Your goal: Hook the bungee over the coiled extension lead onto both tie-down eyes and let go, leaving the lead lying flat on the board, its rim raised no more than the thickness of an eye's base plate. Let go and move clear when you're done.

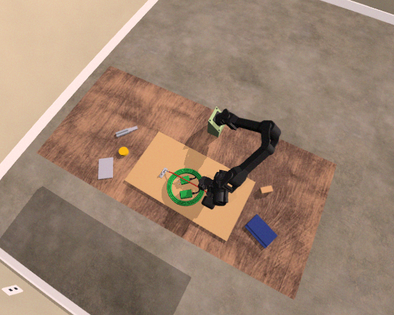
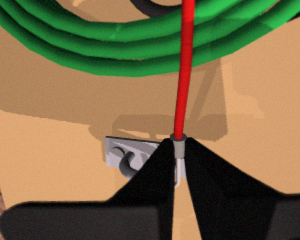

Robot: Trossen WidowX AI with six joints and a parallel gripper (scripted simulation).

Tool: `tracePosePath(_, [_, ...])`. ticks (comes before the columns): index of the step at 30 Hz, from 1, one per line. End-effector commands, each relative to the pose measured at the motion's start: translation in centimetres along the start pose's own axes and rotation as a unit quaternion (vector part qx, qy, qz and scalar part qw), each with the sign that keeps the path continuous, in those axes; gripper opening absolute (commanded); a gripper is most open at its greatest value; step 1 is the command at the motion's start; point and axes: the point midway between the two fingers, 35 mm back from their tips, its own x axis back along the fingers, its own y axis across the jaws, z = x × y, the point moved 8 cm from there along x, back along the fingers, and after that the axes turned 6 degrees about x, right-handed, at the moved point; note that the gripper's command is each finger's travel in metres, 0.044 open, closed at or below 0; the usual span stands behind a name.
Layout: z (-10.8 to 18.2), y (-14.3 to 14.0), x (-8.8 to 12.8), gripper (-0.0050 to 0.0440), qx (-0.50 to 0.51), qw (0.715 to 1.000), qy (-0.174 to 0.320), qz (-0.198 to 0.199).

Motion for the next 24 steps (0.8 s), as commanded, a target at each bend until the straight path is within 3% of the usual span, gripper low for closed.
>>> tracePosePath(1, [1.9,0.3,0.0,-0.005,0.029,0.999,0.033,-0.006])
tracePosePath(24, [0.7,-0.3,-0.3,-0.005,0.006,1.0,0.028,-0.003])
